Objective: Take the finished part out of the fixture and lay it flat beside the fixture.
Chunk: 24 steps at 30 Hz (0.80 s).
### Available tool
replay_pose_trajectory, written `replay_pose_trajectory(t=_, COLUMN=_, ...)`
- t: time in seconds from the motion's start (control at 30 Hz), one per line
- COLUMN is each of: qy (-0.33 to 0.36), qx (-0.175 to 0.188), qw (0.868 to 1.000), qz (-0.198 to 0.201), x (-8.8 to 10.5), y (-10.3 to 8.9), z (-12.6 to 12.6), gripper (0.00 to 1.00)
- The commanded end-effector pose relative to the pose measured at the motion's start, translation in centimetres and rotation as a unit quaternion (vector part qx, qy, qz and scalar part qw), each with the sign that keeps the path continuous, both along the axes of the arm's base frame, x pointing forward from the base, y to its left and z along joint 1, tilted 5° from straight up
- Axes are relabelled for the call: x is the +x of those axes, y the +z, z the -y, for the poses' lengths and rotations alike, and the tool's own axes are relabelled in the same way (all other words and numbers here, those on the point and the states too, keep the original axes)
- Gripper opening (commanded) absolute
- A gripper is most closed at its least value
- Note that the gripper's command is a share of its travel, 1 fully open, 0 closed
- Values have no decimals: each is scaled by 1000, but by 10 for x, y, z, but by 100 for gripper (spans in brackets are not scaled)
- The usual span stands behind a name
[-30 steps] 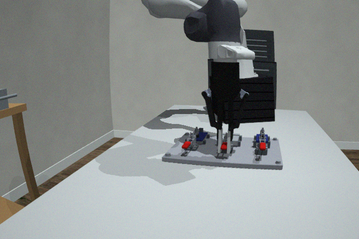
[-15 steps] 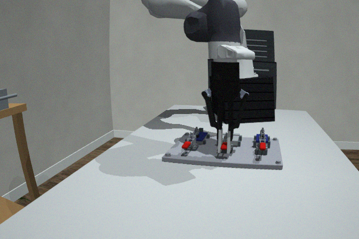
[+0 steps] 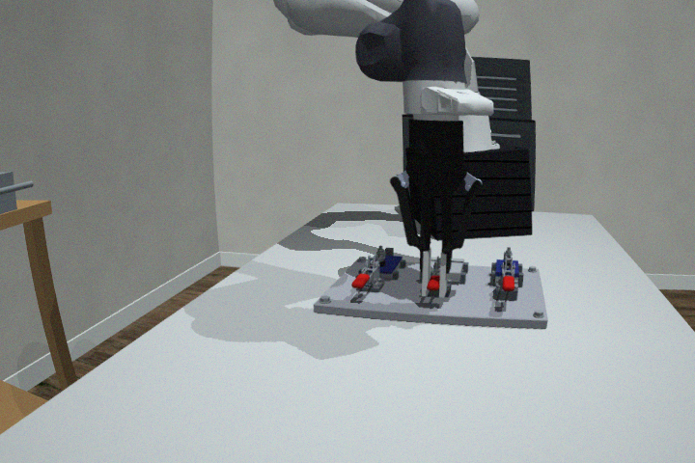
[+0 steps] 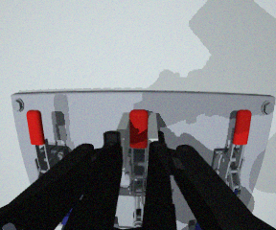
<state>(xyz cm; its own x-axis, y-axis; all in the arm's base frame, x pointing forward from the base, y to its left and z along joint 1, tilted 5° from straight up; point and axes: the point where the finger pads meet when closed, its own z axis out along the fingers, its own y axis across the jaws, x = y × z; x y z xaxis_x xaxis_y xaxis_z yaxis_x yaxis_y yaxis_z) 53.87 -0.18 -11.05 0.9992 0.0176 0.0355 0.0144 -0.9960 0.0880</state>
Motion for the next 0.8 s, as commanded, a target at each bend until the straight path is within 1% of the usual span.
replay_pose_trajectory(t=0.0, qy=-2, qx=0, qw=1000, qz=1, x=0, y=0, z=0, gripper=0)
replay_pose_trajectory(t=0.77, qy=-2, qx=0, qw=1000, qz=1, x=-2, y=6, z=-1, gripper=0)
